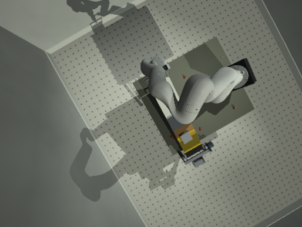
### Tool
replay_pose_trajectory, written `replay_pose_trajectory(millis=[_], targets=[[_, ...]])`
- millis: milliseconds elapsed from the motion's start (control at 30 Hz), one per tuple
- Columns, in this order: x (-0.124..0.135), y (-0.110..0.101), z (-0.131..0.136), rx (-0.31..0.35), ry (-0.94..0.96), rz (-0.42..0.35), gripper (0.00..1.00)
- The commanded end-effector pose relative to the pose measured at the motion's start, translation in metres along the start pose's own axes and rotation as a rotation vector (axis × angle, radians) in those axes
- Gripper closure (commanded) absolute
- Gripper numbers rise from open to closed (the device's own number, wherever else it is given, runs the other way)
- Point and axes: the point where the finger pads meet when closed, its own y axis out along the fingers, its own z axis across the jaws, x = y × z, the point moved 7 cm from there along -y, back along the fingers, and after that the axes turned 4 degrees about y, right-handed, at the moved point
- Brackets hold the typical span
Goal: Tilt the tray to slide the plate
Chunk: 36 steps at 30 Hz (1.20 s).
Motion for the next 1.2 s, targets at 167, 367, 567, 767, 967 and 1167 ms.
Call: replay_pose_trajectory(millis=[167, 367, 567, 767, 967, 1167], targets=[[0.001, 0.003, -0.001, -0.001, 0.000, -0.001, 1.00], [0.000, -0.037, 0.008, -0.001, 0.000, -0.001, 1.00], [0.000, -0.037, 0.008, -0.001, 0.000, -0.001, 1.00], [0.001, 0.001, 0.000, -0.001, 0.000, -0.001, 1.00], [0.001, 0.005, -0.001, -0.001, 0.000, -0.001, 1.00], [0.001, 0.007, -0.002, -0.001, 0.000, -0.001, 1.00]])
